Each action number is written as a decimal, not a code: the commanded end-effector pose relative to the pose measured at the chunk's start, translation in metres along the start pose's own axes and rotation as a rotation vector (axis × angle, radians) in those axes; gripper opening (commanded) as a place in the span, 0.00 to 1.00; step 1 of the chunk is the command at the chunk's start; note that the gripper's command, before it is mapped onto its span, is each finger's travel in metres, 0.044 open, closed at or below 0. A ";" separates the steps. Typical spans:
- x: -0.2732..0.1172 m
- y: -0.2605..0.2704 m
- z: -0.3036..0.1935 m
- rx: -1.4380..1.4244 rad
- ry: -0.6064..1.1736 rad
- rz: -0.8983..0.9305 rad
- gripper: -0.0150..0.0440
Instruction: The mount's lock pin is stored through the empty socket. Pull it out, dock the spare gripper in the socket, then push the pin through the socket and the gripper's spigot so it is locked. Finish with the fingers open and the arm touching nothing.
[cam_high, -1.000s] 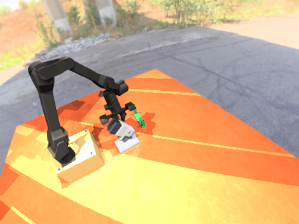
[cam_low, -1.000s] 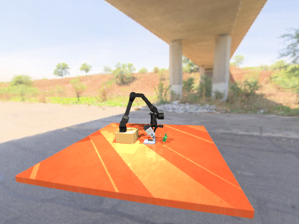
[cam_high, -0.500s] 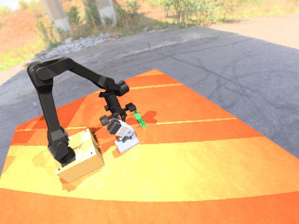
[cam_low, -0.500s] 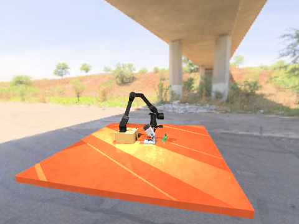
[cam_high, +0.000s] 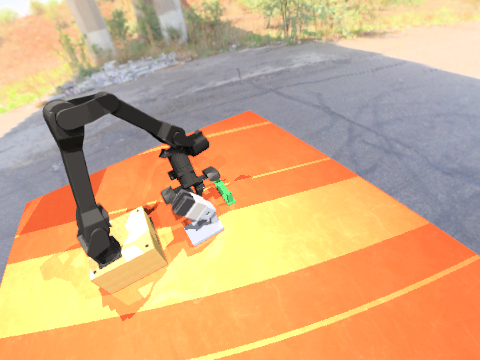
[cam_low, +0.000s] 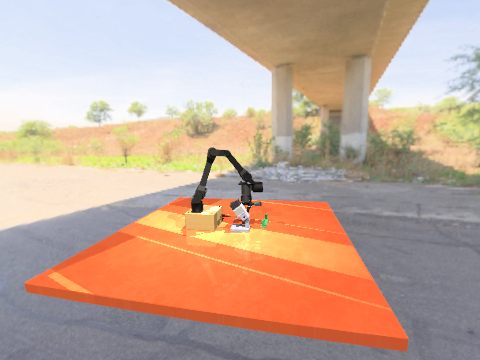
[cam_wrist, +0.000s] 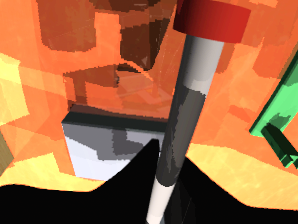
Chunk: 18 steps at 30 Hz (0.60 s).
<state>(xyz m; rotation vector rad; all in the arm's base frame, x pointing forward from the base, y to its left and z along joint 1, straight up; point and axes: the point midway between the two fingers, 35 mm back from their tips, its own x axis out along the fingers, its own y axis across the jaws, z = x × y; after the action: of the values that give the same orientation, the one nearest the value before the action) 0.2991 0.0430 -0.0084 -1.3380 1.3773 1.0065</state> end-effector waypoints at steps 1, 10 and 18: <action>0.001 0.000 -0.003 -0.004 0.005 -0.001 0.25; 0.002 0.000 -0.008 -0.005 0.005 -0.001 0.25; 0.003 -0.001 -0.013 -0.005 0.005 0.000 0.25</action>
<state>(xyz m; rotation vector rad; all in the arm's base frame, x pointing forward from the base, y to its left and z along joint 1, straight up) 0.2986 0.0327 -0.0086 -1.3376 1.3778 1.0079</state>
